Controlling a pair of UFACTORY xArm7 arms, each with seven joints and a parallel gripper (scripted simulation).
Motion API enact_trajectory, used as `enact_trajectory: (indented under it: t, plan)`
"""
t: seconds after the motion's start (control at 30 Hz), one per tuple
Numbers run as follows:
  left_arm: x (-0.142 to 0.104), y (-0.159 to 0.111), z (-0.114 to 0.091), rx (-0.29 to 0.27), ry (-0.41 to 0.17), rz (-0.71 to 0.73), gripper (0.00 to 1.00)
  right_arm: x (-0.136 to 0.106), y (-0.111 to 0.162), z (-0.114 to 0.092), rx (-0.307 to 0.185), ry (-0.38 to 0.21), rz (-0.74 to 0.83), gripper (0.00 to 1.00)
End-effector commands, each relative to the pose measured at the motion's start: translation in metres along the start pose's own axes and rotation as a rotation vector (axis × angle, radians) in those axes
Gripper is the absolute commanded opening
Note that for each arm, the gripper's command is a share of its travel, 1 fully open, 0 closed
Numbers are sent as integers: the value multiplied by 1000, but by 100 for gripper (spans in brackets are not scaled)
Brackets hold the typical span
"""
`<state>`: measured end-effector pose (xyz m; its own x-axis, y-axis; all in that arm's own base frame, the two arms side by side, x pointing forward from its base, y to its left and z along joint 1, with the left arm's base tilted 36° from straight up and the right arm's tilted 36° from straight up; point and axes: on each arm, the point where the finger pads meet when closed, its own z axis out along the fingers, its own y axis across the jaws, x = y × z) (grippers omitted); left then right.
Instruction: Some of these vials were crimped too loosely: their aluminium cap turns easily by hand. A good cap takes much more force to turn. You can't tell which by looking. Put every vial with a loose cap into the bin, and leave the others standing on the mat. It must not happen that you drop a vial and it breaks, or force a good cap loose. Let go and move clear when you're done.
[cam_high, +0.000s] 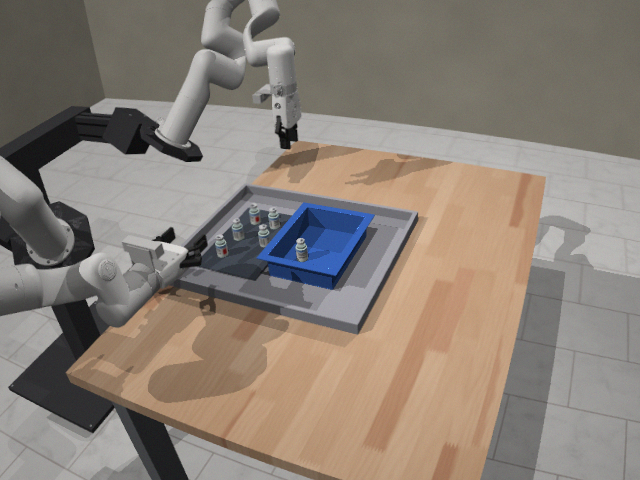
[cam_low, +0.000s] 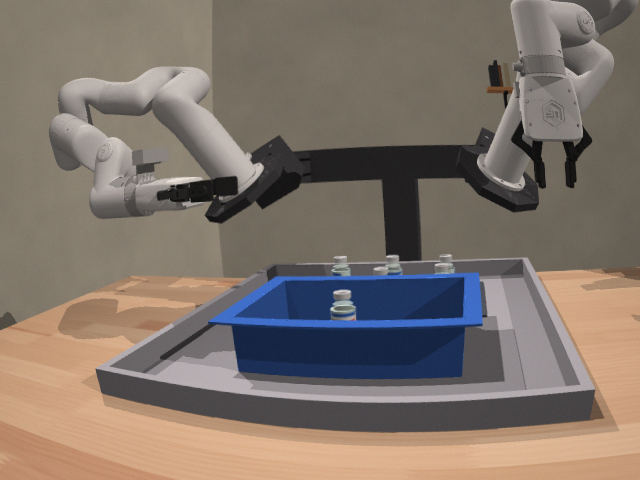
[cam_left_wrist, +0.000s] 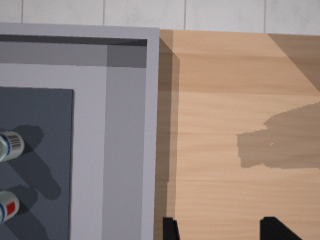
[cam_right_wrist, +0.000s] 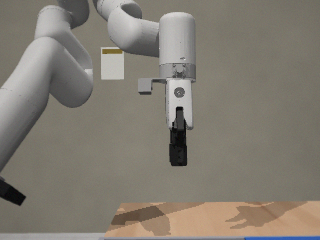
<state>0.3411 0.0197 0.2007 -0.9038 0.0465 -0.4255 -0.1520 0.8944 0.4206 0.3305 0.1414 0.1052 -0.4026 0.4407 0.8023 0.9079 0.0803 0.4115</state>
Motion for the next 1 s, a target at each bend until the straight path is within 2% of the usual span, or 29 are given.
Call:
enact_trajectory:
  t: [0.0, 0.47, 0.53, 0.57, 0.97]
  plan:
    - [-4, -5, 2, 1, -3, 0, 50, 0, 0, 9, 3, 0, -2, 100]
    - [-4, -5, 2, 1, -3, 0, 50, 9, -2, -22, 5, 6, -6, 100]
    - [-4, -5, 2, 1, -3, 0, 50, 9, -2, -22, 5, 6, -6, 100]
    - [-4, -5, 2, 1, -3, 0, 50, 6, -1, -13, 4, 4, -4, 100]
    - [-4, -5, 2, 1, -3, 0, 50, 6, -1, -13, 4, 4, -4, 100]
